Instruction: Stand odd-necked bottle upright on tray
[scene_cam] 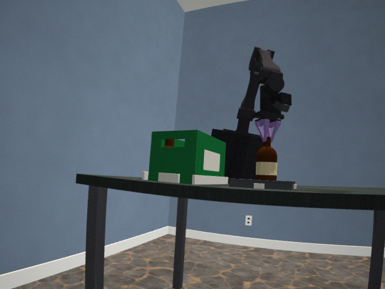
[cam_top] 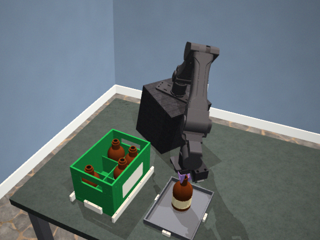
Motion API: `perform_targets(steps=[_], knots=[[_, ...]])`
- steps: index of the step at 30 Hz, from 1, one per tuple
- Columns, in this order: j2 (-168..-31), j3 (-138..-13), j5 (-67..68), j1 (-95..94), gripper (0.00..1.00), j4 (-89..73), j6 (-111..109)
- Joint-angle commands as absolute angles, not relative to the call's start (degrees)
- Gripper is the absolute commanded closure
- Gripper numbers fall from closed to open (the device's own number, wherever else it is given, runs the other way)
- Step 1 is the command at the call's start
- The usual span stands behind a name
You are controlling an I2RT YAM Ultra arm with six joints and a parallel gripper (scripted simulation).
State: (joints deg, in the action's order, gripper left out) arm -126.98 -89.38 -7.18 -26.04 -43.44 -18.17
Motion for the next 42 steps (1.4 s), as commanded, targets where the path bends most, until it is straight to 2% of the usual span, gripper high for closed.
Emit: perform_targets(steps=[1, 42], knots=[[-124.4, -88.27, -7.04, -26.14, 1.0, -42.39, -17.78], [-124.12, -91.44, -7.06, -25.93, 1.0, -44.8, -17.91]])
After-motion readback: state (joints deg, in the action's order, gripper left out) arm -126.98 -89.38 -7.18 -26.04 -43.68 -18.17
